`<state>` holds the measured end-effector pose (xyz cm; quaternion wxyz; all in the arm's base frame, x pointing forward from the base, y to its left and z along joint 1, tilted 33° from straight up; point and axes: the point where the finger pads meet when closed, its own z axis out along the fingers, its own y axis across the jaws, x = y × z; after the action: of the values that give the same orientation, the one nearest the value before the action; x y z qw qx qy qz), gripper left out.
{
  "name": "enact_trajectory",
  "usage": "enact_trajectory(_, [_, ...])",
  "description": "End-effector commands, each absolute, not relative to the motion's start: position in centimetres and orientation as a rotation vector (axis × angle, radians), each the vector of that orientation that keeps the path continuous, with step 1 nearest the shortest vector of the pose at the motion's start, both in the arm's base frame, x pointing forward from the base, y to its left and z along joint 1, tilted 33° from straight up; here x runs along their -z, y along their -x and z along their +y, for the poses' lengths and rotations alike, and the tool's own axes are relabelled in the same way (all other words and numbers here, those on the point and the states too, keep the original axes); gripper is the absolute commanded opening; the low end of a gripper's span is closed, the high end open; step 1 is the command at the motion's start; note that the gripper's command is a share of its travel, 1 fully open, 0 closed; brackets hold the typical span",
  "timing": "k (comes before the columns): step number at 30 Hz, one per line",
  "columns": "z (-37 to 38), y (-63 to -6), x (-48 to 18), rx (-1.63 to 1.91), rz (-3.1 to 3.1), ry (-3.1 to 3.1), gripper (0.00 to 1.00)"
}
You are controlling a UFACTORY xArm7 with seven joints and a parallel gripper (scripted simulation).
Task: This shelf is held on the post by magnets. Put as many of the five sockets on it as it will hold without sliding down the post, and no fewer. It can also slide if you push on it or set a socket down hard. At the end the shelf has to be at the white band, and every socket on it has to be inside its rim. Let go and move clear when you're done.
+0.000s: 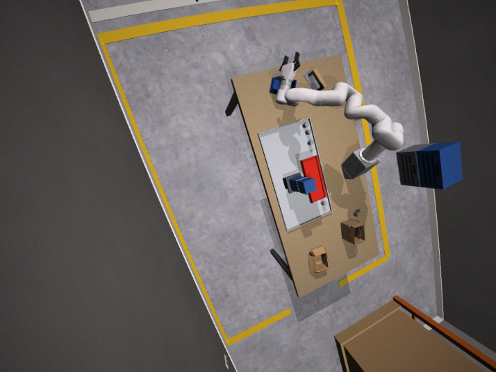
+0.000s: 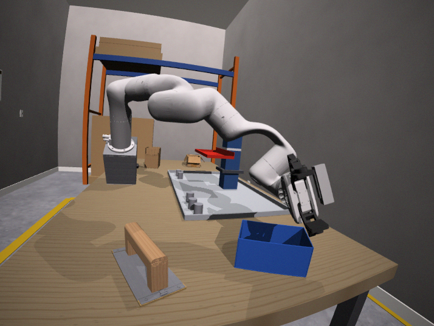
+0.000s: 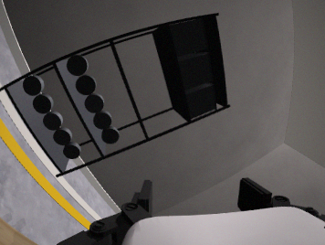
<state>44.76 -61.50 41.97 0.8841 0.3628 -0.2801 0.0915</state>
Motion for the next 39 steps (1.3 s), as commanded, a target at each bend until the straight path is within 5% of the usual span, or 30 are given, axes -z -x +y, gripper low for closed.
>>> enact_trajectory(1, [-61.4,-44.8,-42.3,-0.194,-0.586,-0.752,1.0])
enact_trajectory(39, [-55.0,-43.4,-39.3,-0.232,-0.701,-0.867,1.0])
